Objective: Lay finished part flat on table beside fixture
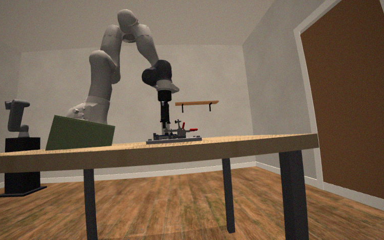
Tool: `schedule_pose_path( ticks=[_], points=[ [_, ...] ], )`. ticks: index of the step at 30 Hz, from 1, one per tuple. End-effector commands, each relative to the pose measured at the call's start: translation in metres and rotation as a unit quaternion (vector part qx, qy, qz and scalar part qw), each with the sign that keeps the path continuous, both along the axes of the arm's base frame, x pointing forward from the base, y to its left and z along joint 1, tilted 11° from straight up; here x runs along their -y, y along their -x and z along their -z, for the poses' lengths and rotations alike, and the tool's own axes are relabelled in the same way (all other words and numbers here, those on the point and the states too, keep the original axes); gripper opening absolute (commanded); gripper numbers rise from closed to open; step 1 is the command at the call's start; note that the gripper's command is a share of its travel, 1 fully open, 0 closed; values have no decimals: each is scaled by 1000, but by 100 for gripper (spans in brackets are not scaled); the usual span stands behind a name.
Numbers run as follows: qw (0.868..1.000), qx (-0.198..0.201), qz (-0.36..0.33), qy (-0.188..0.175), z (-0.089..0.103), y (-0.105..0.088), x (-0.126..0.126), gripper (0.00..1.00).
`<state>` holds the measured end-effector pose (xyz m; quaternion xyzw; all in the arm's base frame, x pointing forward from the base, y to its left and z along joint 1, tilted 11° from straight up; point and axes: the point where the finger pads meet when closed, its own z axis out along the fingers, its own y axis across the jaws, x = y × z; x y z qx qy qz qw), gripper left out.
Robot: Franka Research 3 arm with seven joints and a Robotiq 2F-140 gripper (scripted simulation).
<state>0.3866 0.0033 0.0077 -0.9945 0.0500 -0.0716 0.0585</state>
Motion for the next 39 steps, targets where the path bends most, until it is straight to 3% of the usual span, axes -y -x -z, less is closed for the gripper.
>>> schedule_pose_path(
  ticks=[1,39],
  points=[
    [1000,7,-9,2,2,-3,1,58],
    [1000,7,-9,2,5,-4,1,58]
  ],
)
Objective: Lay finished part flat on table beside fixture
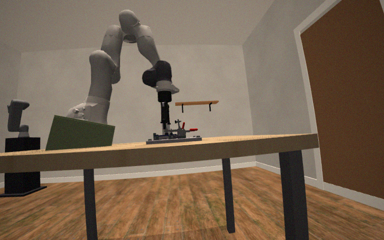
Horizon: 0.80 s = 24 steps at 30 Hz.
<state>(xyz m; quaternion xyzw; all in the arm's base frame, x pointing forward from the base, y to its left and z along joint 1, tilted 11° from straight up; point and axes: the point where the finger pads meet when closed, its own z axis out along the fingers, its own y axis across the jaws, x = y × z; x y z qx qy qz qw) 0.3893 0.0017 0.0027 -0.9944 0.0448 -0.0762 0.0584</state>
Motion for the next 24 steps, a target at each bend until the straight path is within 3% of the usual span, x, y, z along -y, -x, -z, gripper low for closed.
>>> schedule_pose_path(
  ticks=[1,10,11,24],
  points=[
    [1000,2,-4,1,0,-1,-1,58],
    [1000,2,-4,1,0,-1,-1,58],
    [1000,2,-4,1,0,-1,-1,0],
    [1000,2,-4,1,0,-1,-1,0]
  ],
)
